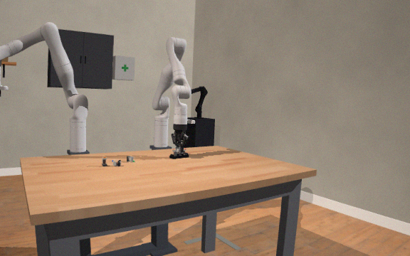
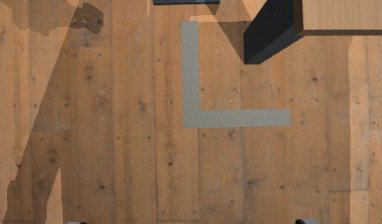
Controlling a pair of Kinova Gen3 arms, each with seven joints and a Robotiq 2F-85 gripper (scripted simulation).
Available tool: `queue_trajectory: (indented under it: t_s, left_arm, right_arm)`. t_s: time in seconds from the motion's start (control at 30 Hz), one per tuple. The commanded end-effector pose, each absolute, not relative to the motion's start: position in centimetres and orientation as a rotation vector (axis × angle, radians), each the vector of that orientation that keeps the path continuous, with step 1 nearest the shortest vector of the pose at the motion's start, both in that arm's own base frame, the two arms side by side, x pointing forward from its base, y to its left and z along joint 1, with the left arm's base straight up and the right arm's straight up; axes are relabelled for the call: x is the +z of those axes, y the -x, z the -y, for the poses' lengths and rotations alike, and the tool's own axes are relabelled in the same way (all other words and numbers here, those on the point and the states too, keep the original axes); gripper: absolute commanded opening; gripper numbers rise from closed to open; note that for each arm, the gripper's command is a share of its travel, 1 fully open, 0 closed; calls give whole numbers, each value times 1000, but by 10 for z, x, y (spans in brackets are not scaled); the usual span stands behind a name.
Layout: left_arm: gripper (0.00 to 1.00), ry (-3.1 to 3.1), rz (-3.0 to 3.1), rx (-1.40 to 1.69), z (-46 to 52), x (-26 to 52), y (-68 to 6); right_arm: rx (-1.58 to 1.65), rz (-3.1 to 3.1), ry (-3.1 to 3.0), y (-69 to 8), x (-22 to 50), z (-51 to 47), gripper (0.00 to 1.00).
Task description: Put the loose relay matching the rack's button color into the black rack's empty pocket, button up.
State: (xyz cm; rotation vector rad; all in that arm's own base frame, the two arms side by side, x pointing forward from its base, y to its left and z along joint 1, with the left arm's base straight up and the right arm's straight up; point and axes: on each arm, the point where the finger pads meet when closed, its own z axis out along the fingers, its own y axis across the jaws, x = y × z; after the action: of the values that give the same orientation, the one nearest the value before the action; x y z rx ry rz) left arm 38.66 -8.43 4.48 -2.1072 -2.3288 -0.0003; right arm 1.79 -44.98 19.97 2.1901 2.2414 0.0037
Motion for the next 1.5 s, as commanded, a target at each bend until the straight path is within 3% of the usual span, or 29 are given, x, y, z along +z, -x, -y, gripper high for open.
queue_trajectory:
  t_s: [0.0, 1.47]
  left_arm:
    - [346, 2097, 2339, 0, 84, 42, -386]
    - [346, 2095, 2337, 2, 84, 36, -385]
  right_arm:
    - [0, -2257, -2185, -15, 200, 450, 1000]
    - [0, -2257, -2185, -15, 200, 450, 1000]
